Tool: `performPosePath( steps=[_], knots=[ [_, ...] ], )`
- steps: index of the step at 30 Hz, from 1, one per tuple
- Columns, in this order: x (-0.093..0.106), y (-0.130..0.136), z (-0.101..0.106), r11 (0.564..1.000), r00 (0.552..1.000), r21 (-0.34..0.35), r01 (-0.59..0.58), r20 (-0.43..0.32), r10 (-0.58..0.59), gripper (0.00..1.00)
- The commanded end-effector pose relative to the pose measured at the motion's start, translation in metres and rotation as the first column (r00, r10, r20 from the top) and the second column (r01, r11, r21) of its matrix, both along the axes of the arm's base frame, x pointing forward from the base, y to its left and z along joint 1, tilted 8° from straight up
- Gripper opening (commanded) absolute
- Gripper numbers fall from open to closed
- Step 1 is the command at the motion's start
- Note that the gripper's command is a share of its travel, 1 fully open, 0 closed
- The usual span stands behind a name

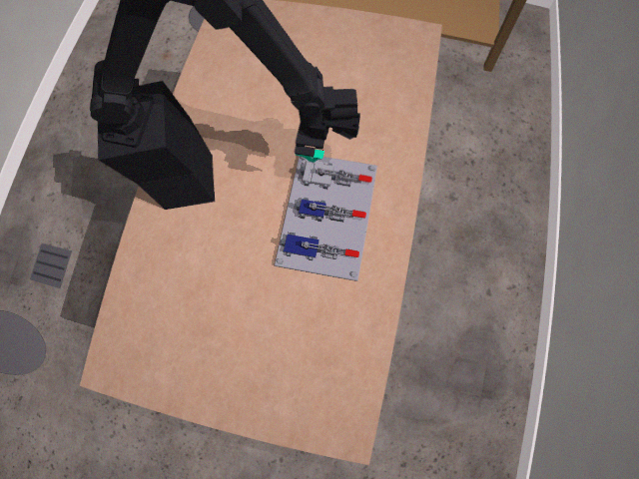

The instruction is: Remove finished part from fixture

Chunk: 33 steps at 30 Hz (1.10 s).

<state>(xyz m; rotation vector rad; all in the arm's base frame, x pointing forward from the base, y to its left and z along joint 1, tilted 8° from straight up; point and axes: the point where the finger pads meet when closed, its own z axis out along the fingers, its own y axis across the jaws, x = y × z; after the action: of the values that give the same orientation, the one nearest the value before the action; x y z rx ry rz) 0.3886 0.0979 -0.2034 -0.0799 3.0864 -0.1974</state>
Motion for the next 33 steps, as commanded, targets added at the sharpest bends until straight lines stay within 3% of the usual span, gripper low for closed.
performPosePath(
  steps=[1,18,19,33],
  knots=[
    [-0.0004,0.0063,0.0074,1.000,1.000,0.005,-0.010,0.009,0.010,0.92],
    [-0.0008,0.0062,0.0073,1.000,1.000,0.005,-0.011,0.009,0.011,0.92],
    [-0.0008,0.0062,0.0073,1.000,1.000,0.005,-0.011,0.009,0.011,0.45],
    [-0.0009,0.0061,0.0075,1.000,1.000,0.005,-0.011,0.010,0.011,0.45]
  ],
)
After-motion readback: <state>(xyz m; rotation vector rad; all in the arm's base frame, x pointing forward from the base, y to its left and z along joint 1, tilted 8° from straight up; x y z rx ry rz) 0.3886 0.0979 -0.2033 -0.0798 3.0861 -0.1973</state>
